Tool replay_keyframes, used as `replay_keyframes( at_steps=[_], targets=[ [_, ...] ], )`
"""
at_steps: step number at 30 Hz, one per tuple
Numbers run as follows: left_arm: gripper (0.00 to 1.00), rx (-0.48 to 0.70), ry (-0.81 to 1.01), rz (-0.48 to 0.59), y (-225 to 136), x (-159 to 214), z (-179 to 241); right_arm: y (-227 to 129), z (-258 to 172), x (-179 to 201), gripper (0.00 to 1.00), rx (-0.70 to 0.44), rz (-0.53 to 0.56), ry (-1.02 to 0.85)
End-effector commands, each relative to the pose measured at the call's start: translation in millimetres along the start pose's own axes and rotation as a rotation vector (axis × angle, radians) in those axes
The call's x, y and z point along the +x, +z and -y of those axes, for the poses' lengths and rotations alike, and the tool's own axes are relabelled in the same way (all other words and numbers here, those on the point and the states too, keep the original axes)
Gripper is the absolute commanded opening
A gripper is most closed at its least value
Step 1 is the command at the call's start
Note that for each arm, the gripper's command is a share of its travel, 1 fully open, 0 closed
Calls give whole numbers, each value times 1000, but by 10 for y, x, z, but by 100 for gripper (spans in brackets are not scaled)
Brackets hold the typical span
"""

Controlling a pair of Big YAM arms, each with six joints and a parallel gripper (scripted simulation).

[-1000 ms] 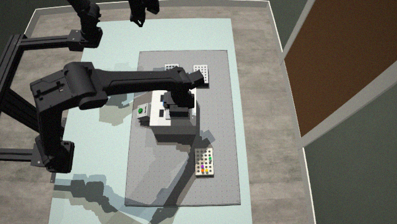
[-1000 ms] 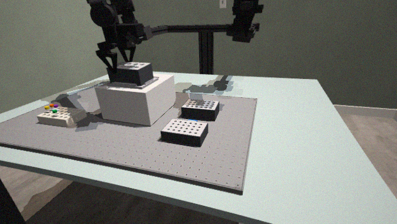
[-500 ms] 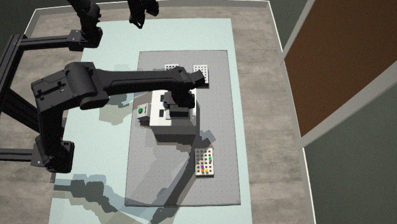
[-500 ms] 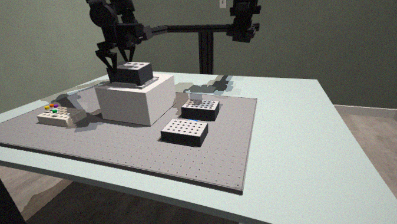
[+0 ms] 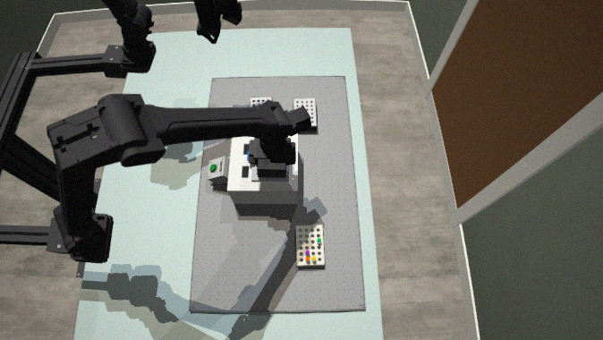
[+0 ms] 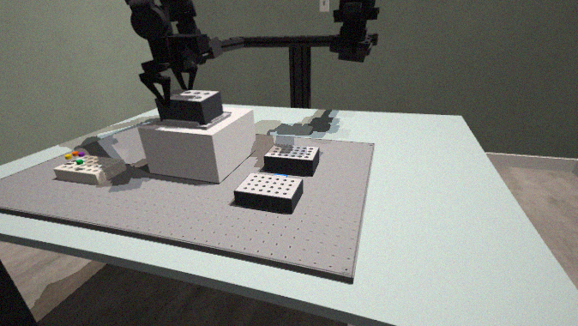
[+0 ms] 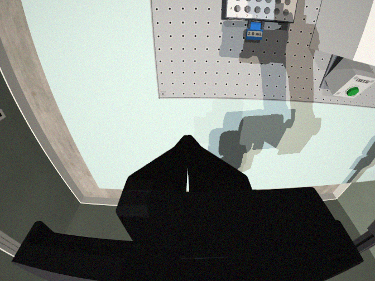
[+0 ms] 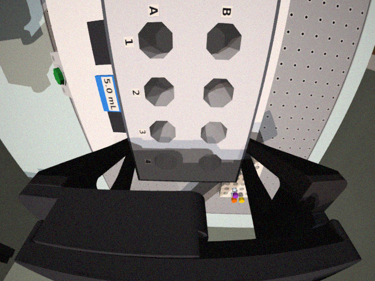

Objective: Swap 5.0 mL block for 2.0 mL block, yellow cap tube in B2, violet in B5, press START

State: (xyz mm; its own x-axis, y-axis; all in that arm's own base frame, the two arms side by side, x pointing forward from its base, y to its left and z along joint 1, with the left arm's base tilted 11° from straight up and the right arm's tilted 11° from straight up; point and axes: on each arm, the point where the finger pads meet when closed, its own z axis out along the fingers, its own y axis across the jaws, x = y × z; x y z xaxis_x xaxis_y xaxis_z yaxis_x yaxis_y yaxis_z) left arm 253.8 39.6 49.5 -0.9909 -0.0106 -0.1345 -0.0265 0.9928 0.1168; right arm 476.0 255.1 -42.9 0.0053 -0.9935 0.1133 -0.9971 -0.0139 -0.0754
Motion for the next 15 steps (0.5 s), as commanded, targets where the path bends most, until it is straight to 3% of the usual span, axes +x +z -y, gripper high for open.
replay_keyframes(
  at_steps=[1,15],
  targets=[
    [0,-5,32,50,-96,-169,9,-225,-13,-105,0,25,27,-39],
    [0,-3,-6,32,-111,-136,6,-231,-13,-112,0,28,30,-41]
  ],
)
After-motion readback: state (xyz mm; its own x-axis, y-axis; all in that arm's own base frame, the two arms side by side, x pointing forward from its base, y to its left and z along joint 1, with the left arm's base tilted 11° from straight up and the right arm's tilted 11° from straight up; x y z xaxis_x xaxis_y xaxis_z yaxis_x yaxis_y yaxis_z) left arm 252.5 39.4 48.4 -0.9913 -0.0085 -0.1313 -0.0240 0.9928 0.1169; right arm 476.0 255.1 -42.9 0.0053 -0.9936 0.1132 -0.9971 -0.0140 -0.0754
